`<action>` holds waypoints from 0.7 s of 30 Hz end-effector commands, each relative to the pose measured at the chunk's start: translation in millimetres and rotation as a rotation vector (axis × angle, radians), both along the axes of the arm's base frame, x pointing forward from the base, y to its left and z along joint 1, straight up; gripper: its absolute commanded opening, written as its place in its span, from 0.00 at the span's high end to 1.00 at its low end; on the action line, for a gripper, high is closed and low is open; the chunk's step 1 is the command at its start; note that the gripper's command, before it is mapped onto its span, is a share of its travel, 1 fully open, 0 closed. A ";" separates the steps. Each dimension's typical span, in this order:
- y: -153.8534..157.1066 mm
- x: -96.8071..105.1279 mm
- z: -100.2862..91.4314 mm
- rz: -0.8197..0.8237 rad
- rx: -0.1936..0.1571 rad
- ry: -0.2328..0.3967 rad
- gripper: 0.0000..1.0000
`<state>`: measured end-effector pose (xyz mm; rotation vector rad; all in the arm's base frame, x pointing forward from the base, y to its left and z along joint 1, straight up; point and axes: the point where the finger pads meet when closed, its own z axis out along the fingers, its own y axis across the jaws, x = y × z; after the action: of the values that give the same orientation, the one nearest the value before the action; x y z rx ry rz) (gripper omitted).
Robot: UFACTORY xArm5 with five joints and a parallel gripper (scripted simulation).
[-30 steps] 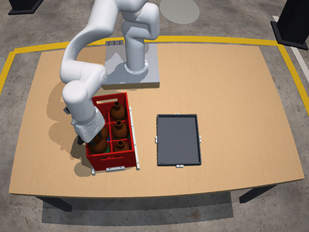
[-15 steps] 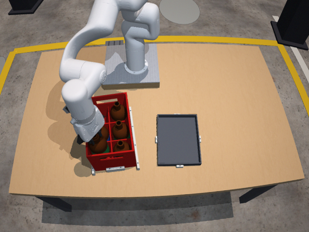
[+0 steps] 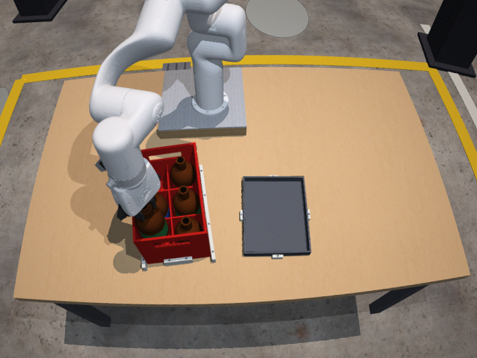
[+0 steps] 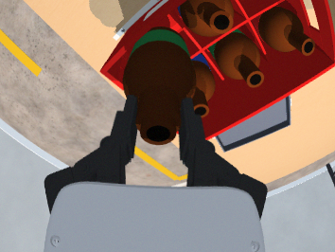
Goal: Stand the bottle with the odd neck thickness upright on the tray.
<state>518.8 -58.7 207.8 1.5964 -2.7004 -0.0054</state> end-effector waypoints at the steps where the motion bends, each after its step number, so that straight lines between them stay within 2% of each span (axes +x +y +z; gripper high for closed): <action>1: -0.1 1.0 4.8 0.000 0.000 -0.004 1.00; 21: -0.1 1.1 20.3 0.000 0.000 -0.004 1.00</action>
<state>518.9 -58.7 224.8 1.5964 -2.7003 -0.0055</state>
